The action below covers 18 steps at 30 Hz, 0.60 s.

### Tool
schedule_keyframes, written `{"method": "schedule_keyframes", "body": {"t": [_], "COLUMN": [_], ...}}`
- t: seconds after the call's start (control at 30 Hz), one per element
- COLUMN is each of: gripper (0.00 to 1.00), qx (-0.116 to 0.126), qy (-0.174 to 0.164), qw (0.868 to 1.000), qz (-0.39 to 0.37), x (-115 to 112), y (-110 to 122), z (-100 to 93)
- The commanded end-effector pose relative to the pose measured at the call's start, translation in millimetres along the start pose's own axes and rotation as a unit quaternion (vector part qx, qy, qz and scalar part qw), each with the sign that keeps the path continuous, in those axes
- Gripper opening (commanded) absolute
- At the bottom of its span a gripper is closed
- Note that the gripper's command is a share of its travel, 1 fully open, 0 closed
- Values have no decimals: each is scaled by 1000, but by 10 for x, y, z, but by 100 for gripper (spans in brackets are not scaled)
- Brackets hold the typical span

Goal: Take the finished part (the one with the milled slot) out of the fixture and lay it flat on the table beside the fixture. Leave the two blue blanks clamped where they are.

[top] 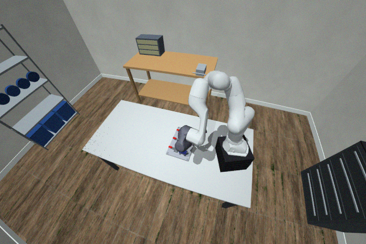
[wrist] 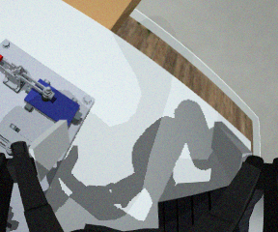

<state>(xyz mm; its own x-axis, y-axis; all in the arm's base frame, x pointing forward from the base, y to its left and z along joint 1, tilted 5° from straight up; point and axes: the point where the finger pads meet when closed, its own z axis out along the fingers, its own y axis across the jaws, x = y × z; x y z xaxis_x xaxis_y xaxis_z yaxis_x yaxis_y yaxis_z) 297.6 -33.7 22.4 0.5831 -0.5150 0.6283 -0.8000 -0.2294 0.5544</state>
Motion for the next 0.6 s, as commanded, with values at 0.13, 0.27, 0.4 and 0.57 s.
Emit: {"method": "schedule_keyframes", "body": {"t": [0.13, 0.27, 0.4, 0.57], "gripper": [100, 100, 100, 100], "qx": [7, 7, 7, 42], "qy": [-3, -3, -3, -12], "qw": [1000, 1000, 1000, 998], "qz": [-20, -20, -20, -55], "x": [-14, -14, -14, 20], "y": [-30, -30, -30, -99], "z": [-12, -12, -12, -53]}}
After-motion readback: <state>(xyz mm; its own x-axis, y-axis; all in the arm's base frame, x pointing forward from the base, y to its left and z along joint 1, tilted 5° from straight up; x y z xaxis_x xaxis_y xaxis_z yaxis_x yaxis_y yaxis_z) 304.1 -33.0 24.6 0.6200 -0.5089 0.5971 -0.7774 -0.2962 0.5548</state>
